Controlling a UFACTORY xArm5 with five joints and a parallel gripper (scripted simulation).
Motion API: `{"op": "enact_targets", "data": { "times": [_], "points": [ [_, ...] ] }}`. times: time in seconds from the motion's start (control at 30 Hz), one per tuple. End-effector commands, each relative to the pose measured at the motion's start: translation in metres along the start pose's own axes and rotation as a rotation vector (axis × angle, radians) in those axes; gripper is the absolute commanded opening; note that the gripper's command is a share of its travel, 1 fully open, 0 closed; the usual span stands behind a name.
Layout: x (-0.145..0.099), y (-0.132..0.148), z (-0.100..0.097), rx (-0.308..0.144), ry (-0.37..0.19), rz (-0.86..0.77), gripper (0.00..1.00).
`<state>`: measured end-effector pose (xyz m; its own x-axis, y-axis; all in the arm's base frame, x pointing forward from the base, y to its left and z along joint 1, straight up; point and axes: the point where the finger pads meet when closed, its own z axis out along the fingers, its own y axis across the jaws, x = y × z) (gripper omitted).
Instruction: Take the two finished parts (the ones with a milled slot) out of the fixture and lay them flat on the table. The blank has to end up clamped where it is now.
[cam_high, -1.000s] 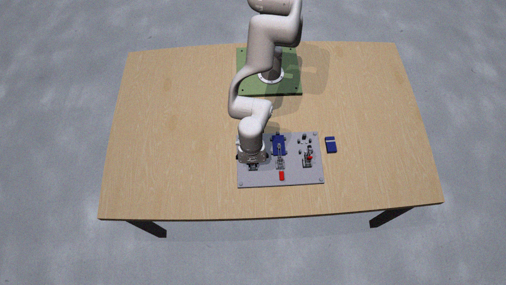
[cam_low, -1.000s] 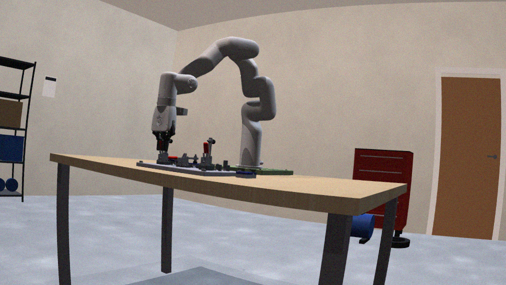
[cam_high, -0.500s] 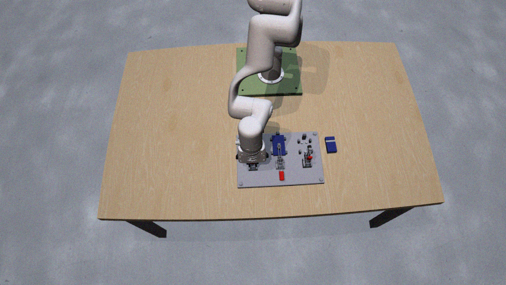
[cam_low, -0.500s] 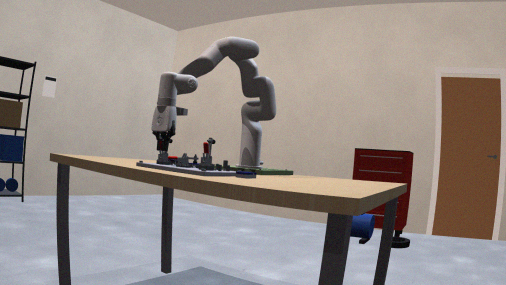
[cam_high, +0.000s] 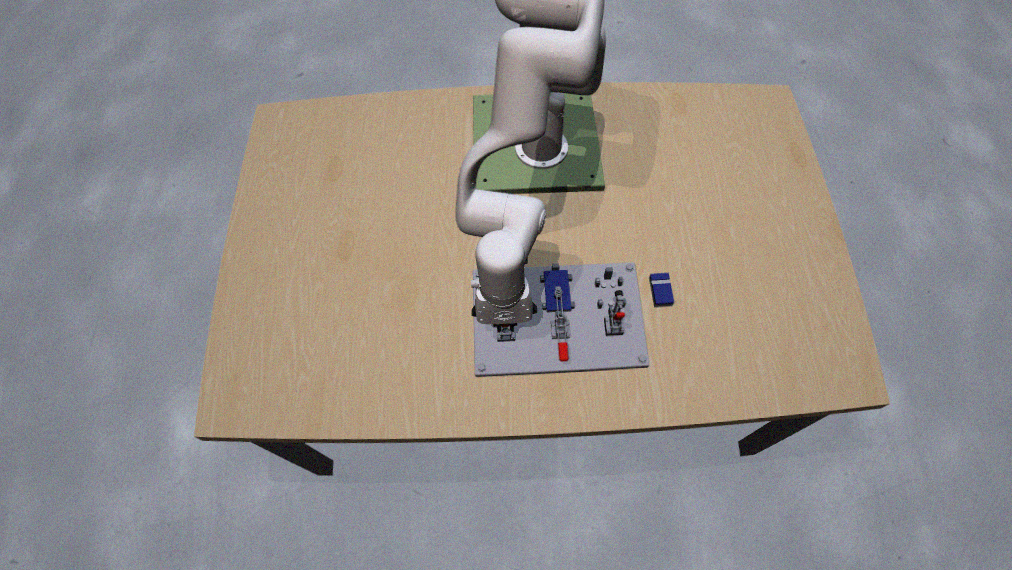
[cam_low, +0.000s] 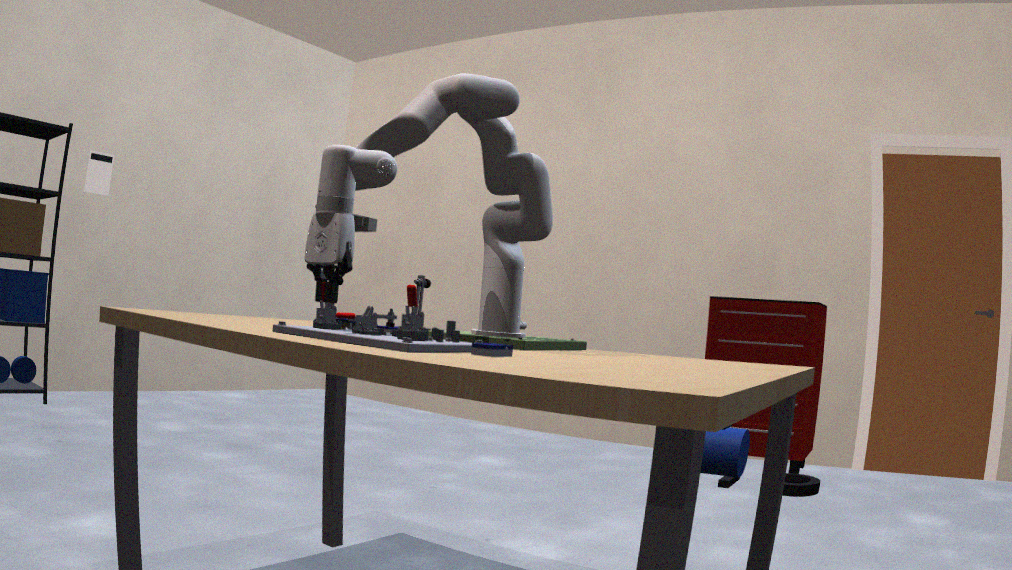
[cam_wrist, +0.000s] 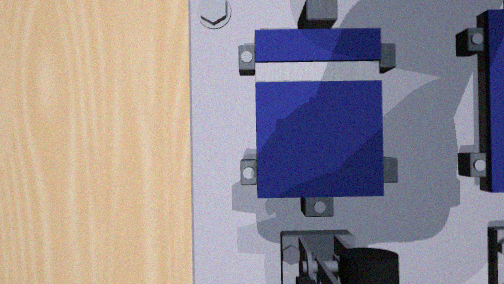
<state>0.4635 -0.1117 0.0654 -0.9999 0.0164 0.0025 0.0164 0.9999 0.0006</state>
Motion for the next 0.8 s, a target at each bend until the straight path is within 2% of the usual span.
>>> {"op": "enact_targets", "data": {
  "times": [0.0, 0.47, 0.5, 0.77],
  "points": [
    [-0.0008, -0.0002, -0.0015, 0.001, -0.004, 0.000, 0.00],
    [-0.0013, -0.0003, -0.0021, 0.001, -0.005, 0.000, 0.00],
    [-0.0008, -0.0003, -0.0015, 0.001, -0.004, 0.000, 0.48],
    [-0.0017, -0.0004, -0.0023, 0.001, -0.006, 0.000, 0.48]
  ]
}}
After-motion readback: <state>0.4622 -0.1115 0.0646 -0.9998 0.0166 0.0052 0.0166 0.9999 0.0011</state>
